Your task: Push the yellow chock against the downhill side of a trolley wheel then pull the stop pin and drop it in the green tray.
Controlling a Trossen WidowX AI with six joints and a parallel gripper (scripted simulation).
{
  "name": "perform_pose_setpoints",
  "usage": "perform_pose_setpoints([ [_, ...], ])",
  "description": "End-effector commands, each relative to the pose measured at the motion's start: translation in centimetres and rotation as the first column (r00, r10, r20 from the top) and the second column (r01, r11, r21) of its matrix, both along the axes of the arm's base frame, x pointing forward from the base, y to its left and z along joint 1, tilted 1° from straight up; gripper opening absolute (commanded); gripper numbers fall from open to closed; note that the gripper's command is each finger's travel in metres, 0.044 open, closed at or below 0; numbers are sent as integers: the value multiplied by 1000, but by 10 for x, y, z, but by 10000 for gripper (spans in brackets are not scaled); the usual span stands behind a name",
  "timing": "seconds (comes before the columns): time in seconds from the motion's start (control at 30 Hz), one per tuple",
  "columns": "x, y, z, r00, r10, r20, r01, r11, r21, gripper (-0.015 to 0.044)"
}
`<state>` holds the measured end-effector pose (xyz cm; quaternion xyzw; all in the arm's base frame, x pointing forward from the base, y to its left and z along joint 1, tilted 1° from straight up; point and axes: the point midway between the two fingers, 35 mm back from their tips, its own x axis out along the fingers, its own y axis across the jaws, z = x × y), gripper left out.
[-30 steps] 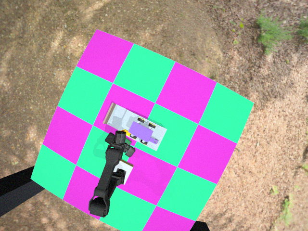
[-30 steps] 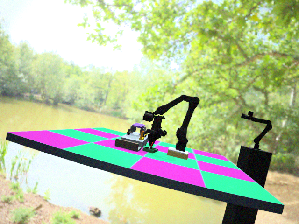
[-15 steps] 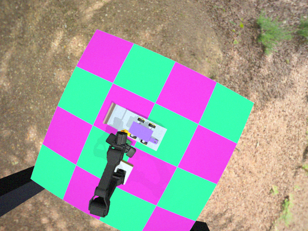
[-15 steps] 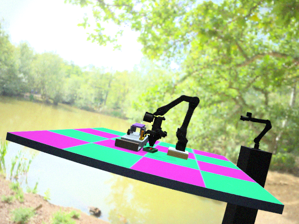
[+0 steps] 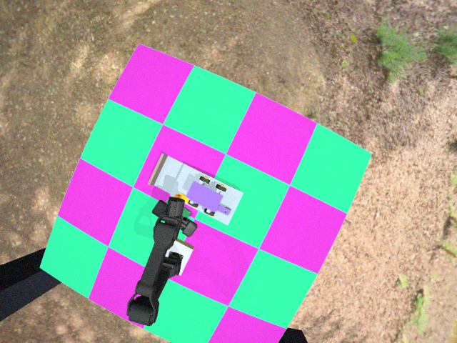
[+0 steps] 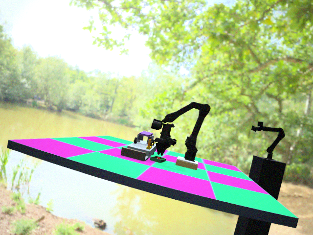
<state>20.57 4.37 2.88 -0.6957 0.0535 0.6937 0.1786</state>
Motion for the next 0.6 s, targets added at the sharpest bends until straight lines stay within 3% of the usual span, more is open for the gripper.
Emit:
perform_pose_setpoints([
  [0.0,1,0,16,1000,7,21,-7,1000,7,340],
  [0.13,0,-1,26,1000,8,21,-8,1000,7,440],
  [0.57,-2,-1,62,1000,8,21,-8,1000,7,440],
])
